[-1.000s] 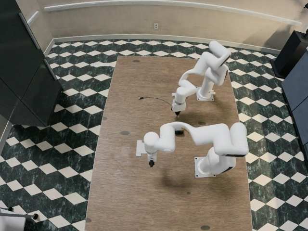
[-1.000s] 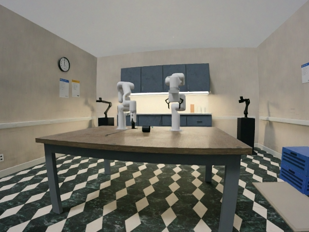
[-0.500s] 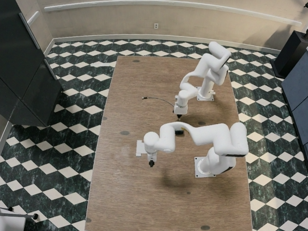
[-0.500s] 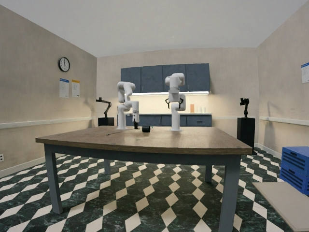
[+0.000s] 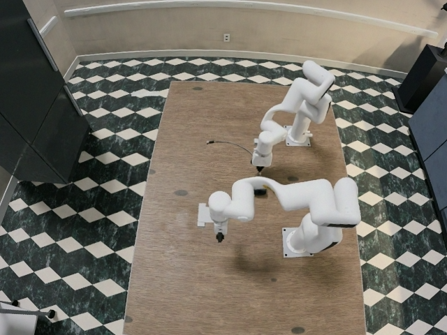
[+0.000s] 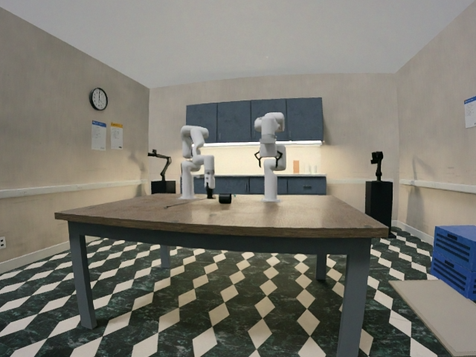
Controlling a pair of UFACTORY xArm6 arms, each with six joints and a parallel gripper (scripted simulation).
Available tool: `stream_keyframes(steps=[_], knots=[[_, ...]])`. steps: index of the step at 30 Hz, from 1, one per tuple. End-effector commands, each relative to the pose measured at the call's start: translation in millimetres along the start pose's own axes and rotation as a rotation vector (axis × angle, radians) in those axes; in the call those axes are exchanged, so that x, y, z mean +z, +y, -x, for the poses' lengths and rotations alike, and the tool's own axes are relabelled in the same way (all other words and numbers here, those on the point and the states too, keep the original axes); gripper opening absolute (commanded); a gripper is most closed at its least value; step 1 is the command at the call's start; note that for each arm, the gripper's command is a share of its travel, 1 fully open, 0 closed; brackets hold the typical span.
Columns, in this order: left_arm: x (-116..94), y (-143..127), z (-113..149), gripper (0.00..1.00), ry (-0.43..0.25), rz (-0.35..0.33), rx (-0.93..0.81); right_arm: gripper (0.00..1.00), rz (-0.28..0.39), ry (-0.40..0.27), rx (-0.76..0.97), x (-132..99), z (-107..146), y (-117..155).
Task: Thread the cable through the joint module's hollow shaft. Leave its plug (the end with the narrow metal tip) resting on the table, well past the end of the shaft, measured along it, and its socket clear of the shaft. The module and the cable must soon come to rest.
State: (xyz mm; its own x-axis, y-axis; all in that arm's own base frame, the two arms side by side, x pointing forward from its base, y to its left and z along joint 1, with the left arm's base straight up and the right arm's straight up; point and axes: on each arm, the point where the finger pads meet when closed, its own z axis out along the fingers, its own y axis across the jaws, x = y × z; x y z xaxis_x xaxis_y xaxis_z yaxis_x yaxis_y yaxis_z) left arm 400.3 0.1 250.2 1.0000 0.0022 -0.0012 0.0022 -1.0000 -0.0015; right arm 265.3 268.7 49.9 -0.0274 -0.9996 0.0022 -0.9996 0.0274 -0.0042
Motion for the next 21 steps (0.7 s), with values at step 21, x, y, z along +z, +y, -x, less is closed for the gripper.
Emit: stream_keyframes(steps=[21], knots=[[-7,-1,-4,1.0,0.021,0.004,0.0,0.0,-0.013,-0.016,0.011,-6,27,-4]])
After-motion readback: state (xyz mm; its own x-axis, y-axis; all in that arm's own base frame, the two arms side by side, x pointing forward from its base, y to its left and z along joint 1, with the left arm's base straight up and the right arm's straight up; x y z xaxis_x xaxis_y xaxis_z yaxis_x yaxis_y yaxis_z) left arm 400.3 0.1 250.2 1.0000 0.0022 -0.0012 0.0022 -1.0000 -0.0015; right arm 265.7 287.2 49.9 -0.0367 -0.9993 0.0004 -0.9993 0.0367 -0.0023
